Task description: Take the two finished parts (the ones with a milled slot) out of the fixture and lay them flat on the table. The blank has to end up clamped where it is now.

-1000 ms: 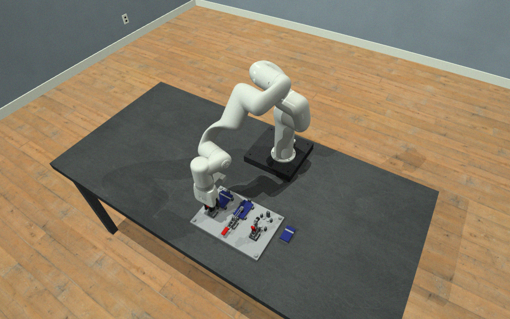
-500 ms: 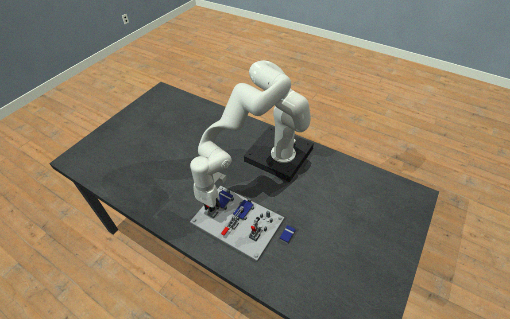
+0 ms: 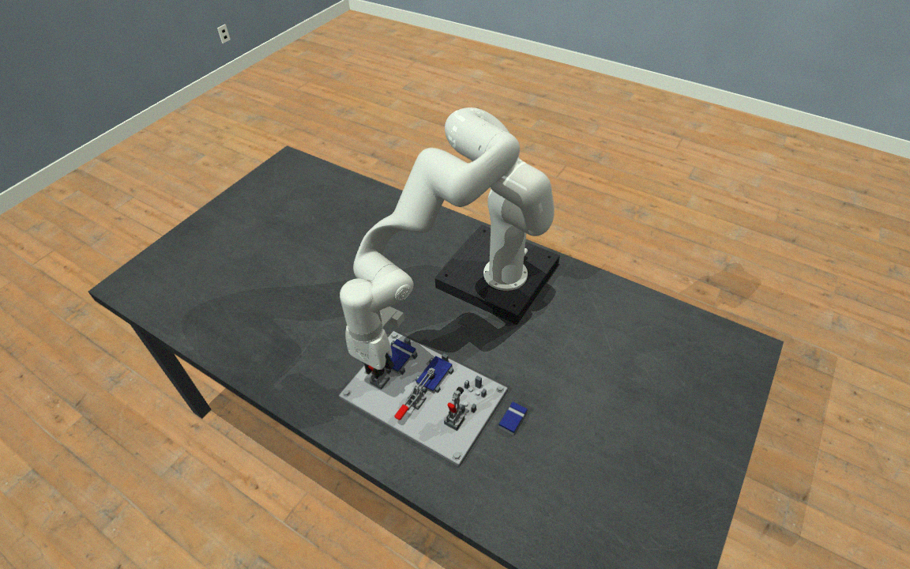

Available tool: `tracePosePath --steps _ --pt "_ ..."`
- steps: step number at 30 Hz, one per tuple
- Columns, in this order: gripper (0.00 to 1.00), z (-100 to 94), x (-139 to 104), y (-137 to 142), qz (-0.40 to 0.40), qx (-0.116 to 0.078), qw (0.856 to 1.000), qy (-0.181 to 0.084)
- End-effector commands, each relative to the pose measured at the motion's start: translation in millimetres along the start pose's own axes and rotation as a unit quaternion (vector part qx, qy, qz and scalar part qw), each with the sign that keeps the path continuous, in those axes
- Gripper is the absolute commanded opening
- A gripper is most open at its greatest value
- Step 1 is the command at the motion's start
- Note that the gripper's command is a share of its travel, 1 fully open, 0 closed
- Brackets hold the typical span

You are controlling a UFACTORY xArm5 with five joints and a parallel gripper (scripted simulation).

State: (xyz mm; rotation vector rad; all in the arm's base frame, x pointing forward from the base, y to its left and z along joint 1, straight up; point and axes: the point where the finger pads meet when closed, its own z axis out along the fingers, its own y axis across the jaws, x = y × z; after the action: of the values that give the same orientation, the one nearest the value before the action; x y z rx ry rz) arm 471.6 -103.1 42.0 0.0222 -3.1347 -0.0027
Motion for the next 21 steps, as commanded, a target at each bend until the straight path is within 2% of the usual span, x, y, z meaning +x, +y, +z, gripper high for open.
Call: tracePosePath --steps 1,21 --pt "0.0 0.1 1.3 -0.2 0.0 0.0 1.0 0.0" --pt "0.0 -0.2 3.9 -0.2 0.0 0.0 1.0 0.0"
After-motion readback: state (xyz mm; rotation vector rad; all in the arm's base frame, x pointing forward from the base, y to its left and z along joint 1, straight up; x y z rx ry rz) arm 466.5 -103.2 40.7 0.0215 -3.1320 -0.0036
